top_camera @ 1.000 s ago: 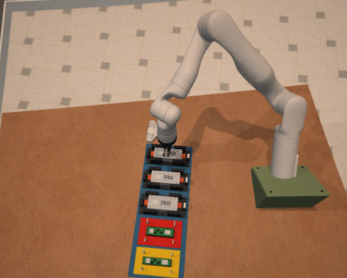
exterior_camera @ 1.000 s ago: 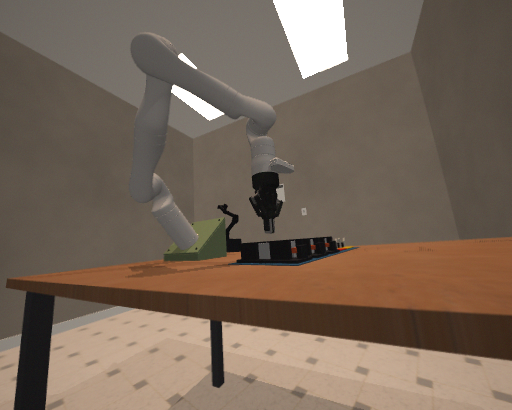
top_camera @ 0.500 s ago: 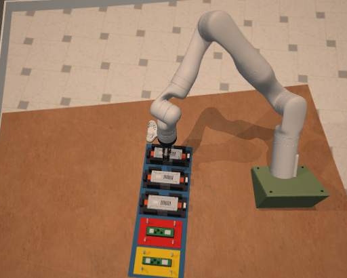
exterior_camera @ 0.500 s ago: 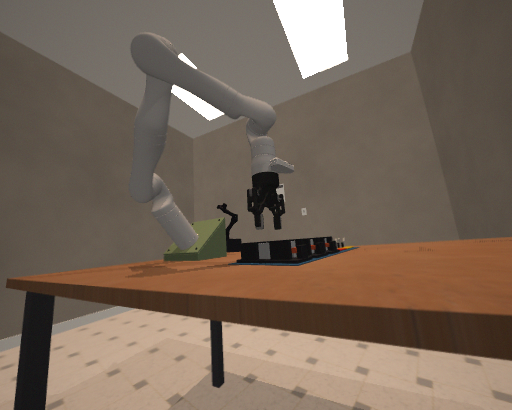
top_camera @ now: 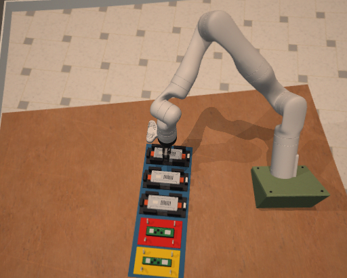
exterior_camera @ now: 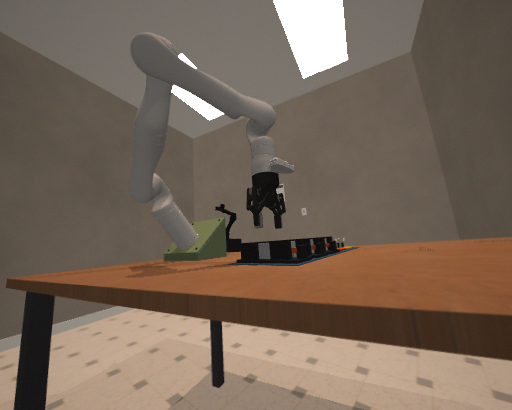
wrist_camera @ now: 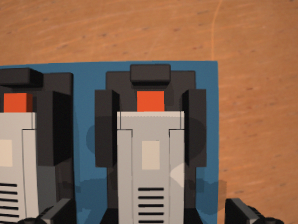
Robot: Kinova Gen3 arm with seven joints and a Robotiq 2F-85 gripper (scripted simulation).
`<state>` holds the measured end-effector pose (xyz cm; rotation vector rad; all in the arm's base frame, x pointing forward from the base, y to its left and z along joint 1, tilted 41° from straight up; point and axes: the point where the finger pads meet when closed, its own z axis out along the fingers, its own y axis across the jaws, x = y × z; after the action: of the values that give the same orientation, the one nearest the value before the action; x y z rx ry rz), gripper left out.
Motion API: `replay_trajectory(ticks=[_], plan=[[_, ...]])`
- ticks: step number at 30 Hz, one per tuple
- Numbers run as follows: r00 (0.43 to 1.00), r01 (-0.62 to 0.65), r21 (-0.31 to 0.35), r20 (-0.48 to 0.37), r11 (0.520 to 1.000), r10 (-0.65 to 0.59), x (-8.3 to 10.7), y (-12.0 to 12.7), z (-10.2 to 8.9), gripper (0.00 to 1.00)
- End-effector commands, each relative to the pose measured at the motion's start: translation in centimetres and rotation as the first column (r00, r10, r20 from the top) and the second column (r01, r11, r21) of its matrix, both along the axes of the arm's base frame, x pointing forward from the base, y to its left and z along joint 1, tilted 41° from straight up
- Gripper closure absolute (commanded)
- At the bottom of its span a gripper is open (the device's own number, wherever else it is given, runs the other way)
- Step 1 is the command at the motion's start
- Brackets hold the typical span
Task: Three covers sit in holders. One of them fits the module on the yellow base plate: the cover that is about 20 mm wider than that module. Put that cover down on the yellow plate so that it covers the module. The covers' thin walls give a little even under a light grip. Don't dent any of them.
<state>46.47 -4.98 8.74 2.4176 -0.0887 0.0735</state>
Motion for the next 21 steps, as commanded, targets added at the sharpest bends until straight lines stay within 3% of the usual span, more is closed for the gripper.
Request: replay_trajectory(ticks=[1,21], plan=[[1.0,-0.001,0.001,0.001,1.0,0.001,0.04,0.08,0.05,0.0],[1.0,-0.001,0.001,0.001,1.0,0.001,0.08,-0.66,-0.8,0.0]])
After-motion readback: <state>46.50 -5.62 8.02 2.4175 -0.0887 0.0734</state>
